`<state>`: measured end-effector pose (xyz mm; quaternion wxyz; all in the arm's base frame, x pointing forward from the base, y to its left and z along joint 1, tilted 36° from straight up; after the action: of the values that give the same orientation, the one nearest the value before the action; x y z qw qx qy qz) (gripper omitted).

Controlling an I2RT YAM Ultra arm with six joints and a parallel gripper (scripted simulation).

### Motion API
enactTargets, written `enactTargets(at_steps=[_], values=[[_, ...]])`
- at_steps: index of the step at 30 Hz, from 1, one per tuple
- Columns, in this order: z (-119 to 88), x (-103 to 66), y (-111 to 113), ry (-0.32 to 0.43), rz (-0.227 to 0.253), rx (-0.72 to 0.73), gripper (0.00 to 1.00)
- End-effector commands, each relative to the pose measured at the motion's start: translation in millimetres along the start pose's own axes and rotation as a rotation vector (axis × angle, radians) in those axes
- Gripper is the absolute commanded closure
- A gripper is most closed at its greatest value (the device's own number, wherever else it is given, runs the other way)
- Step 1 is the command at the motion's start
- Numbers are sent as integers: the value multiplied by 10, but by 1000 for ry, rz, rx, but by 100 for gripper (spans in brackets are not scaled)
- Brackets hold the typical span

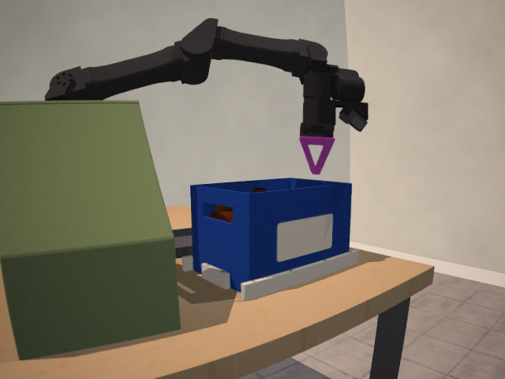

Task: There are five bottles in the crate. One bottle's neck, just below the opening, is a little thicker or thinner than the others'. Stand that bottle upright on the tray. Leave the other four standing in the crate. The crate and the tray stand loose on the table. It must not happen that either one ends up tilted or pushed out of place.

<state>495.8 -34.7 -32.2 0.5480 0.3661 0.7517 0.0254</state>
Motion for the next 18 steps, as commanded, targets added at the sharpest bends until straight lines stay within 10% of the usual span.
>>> enactTargets(at_steps=[1,18], values=[[44,-139,3,-56,25,0,39],[63,2,0,-58,24,2,39]])
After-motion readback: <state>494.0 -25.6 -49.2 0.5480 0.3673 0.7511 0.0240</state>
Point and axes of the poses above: the point where the finger pads meet when closed, its own x axis out along the fingers, its own y axis across the jaws, z = x × y, the point moved 10 cm from there along -x, back along the fingers, and after that the axes turned 2 degrees about -x, right-handed, at the moved point
